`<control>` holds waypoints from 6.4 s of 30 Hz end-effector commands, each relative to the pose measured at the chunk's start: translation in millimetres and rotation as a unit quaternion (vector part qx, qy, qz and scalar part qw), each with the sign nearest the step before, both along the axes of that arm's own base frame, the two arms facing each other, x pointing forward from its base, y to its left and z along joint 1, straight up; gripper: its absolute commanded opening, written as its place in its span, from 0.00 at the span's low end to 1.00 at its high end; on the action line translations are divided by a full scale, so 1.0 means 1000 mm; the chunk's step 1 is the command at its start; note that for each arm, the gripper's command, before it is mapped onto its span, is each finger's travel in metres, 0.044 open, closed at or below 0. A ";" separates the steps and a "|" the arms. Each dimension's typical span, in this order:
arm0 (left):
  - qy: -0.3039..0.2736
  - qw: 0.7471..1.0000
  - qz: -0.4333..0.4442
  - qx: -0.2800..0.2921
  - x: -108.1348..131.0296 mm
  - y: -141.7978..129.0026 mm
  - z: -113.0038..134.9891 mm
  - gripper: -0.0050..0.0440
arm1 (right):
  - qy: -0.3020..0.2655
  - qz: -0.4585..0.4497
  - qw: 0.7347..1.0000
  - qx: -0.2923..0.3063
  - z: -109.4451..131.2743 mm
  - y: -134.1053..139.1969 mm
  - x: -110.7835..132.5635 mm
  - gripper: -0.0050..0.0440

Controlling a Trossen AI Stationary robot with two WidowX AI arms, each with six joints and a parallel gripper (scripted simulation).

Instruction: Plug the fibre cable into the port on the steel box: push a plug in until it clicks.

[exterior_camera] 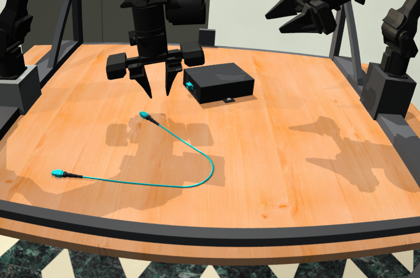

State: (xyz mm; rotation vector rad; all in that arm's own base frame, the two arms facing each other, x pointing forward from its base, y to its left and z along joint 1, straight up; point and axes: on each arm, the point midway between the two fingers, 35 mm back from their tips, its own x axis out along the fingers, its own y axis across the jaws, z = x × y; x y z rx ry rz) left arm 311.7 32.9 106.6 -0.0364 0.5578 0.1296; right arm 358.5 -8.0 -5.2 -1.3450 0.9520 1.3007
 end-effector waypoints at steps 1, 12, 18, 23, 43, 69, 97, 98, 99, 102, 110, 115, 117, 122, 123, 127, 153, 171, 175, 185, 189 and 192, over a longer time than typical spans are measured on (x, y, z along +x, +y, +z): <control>-0.009 1.000 0.000 0.000 0.002 0.000 0.007 1.00 | -0.009 0.112 0.993 -0.022 0.007 -0.001 0.004 0.40; -0.009 1.000 0.000 0.000 0.002 0.000 0.007 1.00 | 0.030 0.267 0.962 -0.057 -0.011 -0.022 -0.010 0.40; -0.009 1.000 0.000 0.000 0.002 0.000 0.007 1.00 | 0.034 0.307 0.949 -0.065 -0.013 -0.026 -0.009 0.40; -0.009 1.000 0.000 0.000 0.002 0.000 0.007 1.00 | 0.033 0.309 0.948 -0.065 -0.012 -0.025 -0.009 0.40; -0.009 1.000 0.000 0.000 0.002 0.000 0.007 1.00 | 0.031 0.307 0.949 -0.064 -0.032 -0.025 -0.010 0.28; -0.009 1.000 0.000 0.000 0.002 0.000 0.007 1.00 | 0.021 0.307 0.949 -0.068 0.017 -0.023 -0.007 0.11; -0.009 1.000 0.000 0.000 0.002 0.000 0.007 1.00 | 0.032 0.199 0.978 -0.057 -0.012 0.062 0.010 0.11; -0.009 1.000 0.000 0.000 0.002 0.000 0.007 1.00 | 0.033 0.170 0.983 -0.056 -0.011 0.060 0.009 0.11; -0.009 1.000 0.000 0.000 0.002 0.000 0.007 1.00 | 0.034 0.136 0.989 -0.055 -0.010 0.058 0.009 0.11; -0.009 1.000 0.000 0.000 0.002 0.000 0.007 1.00 | 0.036 0.056 0.996 -0.051 -0.010 0.055 0.009 0.11; -0.009 1.000 0.000 0.000 0.002 0.000 0.007 1.00 | 0.040 -0.105 0.993 -0.040 -0.010 0.048 0.010 0.11; -0.009 1.000 0.000 0.000 0.002 0.000 0.007 1.00 | 0.044 -0.225 0.973 -0.031 -0.011 0.043 0.010 0.11; -0.009 1.000 0.000 0.000 0.002 0.000 0.007 1.00 | 0.045 -0.269 0.962 -0.027 -0.011 0.043 0.010 0.11; -0.009 1.000 0.000 0.000 0.002 0.000 0.007 1.00 | 0.045 -0.332 0.942 -0.020 -0.010 0.046 0.012 0.11; -0.009 1.000 0.000 0.000 0.002 0.000 0.007 1.00 | 0.046 -0.353 0.934 -0.018 -0.011 0.047 0.012 0.11; -0.009 1.000 0.000 0.000 0.002 0.000 0.007 1.00 | 0.055 -0.443 0.895 -0.012 -0.014 0.054 0.013 0.11; -0.009 1.000 0.000 0.000 0.002 0.000 0.007 1.00 | 0.067 -0.618 0.784 0.003 -0.016 0.074 0.022 0.11; -0.009 1.000 0.000 0.000 0.002 0.000 0.007 1.00 | 0.066 -0.618 0.783 0.005 -0.015 0.077 0.030 0.11; -0.009 1.000 0.000 0.000 0.002 0.000 0.007 1.00 | 0.064 -0.617 0.784 0.006 -0.013 0.077 0.030 0.11; -0.009 1.000 0.000 0.000 0.002 0.000 0.007 1.00 | 0.056 -0.618 0.784 0.015 0.001 0.078 0.035 0.11; -0.009 1.000 0.000 0.000 0.002 0.000 0.007 1.00 | 0.064 -0.618 0.783 0.006 -0.008 0.078 0.030 0.11; -0.009 1.000 0.000 0.000 0.002 0.000 0.007 1.00 | 0.062 -0.618 0.784 0.010 -0.005 0.078 0.033 0.11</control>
